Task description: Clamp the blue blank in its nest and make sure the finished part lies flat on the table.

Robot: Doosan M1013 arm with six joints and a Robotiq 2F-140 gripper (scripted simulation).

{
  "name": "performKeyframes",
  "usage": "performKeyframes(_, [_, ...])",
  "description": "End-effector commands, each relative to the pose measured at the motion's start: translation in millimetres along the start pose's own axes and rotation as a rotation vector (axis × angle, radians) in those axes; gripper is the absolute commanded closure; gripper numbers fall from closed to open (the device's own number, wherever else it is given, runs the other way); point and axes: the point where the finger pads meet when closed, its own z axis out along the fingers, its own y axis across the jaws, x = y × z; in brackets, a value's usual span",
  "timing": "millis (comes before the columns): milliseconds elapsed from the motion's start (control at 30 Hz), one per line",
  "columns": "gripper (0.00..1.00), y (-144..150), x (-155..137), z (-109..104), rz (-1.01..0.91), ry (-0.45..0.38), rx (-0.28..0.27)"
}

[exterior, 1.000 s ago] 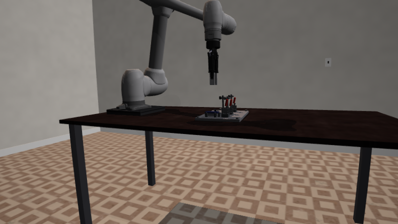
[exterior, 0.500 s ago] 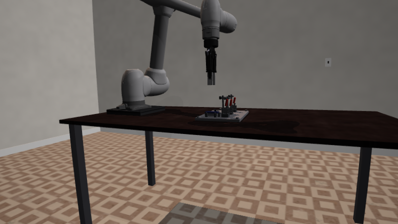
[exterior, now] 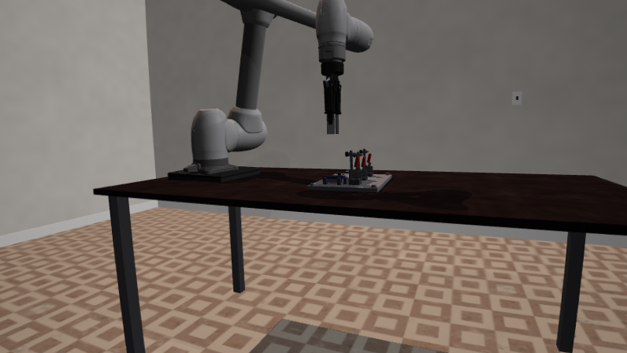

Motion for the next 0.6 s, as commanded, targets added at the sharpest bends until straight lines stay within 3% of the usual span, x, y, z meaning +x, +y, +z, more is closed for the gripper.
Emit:
performKeyframes(0, [0.72,0.0,0.0,1.0,0.000,0.000,0.000])
performKeyframes(100, [0.72,0.0,0.0,7.1,0.000,0.000,0.000])
performKeyframes(367, [0.72,0.0,0.0,56.3,0.000,0.000,0.000])
performKeyframes(567, [0.72,0.0,0.5,59.8,0.000,0.000,0.000])
